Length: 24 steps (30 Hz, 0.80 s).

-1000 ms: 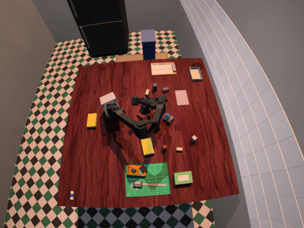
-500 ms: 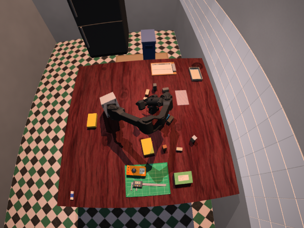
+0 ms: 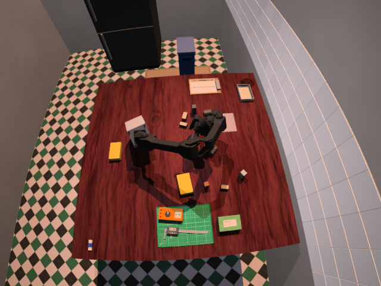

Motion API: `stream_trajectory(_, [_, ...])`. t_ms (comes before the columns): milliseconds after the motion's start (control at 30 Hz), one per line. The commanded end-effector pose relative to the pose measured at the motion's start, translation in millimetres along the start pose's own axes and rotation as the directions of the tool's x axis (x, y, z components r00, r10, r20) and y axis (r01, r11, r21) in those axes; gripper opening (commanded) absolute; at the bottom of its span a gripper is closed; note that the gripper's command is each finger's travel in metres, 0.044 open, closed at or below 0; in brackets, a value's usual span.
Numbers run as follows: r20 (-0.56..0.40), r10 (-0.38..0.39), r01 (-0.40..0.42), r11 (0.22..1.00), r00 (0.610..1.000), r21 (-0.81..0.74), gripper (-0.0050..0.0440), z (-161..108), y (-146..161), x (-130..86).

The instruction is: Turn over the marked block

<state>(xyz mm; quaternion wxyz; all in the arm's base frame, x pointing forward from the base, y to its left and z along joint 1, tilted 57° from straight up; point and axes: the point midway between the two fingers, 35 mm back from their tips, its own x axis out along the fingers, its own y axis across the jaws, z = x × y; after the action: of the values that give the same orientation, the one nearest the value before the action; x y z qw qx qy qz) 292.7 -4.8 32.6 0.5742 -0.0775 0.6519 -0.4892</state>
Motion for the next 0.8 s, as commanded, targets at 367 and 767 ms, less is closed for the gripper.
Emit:
stream_trajectory(367, [0.313, -0.03, 0.177, 0.872, 0.949, -0.456, 0.044, 53, -12, -21])
stream_trajectory(767, [0.442, 0.008, 0.293, 0.737, 0.897, -0.608, 0.044, 76, -15, -28])
